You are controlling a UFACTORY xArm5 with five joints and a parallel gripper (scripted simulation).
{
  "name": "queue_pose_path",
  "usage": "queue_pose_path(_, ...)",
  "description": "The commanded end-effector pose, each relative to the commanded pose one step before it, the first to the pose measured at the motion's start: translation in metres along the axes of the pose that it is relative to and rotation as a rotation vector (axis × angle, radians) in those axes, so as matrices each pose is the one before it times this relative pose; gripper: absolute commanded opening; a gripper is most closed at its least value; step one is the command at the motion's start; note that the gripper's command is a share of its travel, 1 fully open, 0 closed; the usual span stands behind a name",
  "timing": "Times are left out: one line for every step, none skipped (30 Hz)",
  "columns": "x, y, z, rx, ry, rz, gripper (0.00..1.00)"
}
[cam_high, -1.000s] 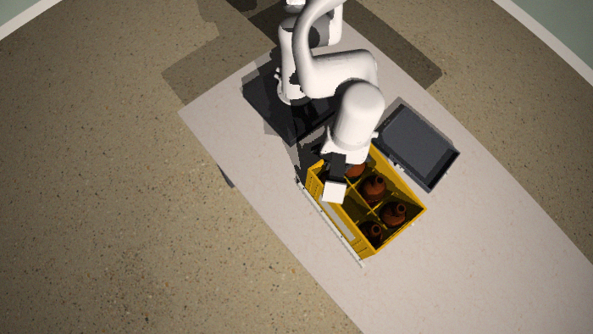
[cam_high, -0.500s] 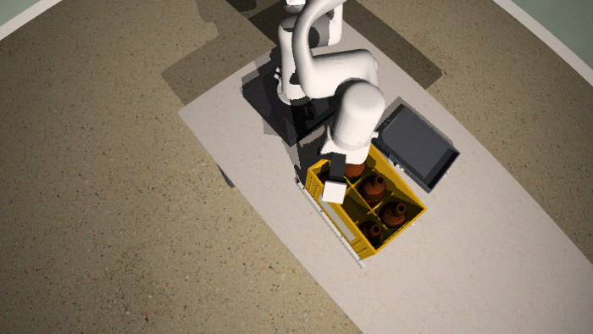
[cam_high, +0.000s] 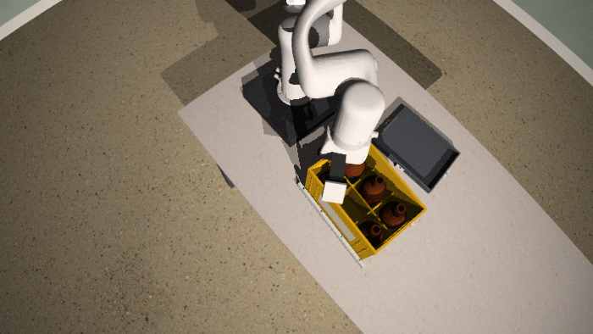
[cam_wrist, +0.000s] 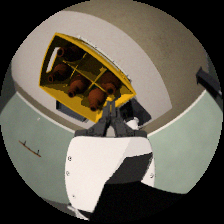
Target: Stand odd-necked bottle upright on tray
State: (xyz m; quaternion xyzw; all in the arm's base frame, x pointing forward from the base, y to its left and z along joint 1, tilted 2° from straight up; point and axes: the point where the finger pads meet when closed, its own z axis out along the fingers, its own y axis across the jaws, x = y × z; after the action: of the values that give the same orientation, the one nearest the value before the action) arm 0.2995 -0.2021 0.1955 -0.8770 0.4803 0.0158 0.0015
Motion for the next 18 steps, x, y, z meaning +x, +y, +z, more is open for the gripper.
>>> queue_pose_path(0.00090,-0.00038,-0.00132,0.00148,0.00337,0.00001,0.00)
queue_pose_path(-0.00069,-0.00080,-0.00003,-0.00006,0.00005,0.00000,0.00)
queue_pose_path(-0.00391,-0.00442,-0.00017,-0.00034,0.00031,-0.00001,0.00)
queue_pose_path(-0.00822,-0.00883,-0.00031,-0.00068,0.00065,-0.00001,0.00)
queue_pose_path(-0.01186,-0.01174,-0.00034,-0.00090,0.00094,-0.00002,0.00)
queue_pose_path(-0.00789,-0.00722,-0.00016,-0.00055,0.00063,-0.00001,0.00)
queue_pose_path(-0.00397,-0.00346,-0.00007,-0.00026,0.00032,-0.00001,0.00)
queue_pose_path(-0.00555,-0.00467,-0.00007,-0.00035,0.00044,-0.00001,0.00)
queue_pose_path(-0.00637,-0.00511,-0.00006,-0.00039,0.00051,-0.00001,0.00)
queue_pose_path(-0.00648,-0.00495,-0.00003,-0.00037,0.00051,-0.00001,0.00)
queue_pose_path(-0.00642,-0.00466,0.00000,-0.00035,0.00051,-0.00001,0.00)
queue_pose_path(-0.00347,-0.00242,0.00001,-0.00018,0.00027,-0.00001,0.00)
queue_pose_path(0.00000,0.00000,0.00000,0.00000,0.00000,0.00000,0.00)
queue_pose_path(0.00000,0.00000,0.00000,0.00000,0.00000,0.00000,0.00)
queue_pose_path(-0.00058,-0.00040,0.00000,-0.00003,0.00005,0.00000,0.00)
queue_pose_path(0.00000,0.00000,0.00000,0.00000,0.00000,0.00000,0.00)
queue_pose_path(0.00000,0.00000,0.00000,0.00000,0.00000,0.00000,0.00)
queue_pose_path(0.00000,0.00000,0.00000,0.00000,0.00000,0.00000,0.00)
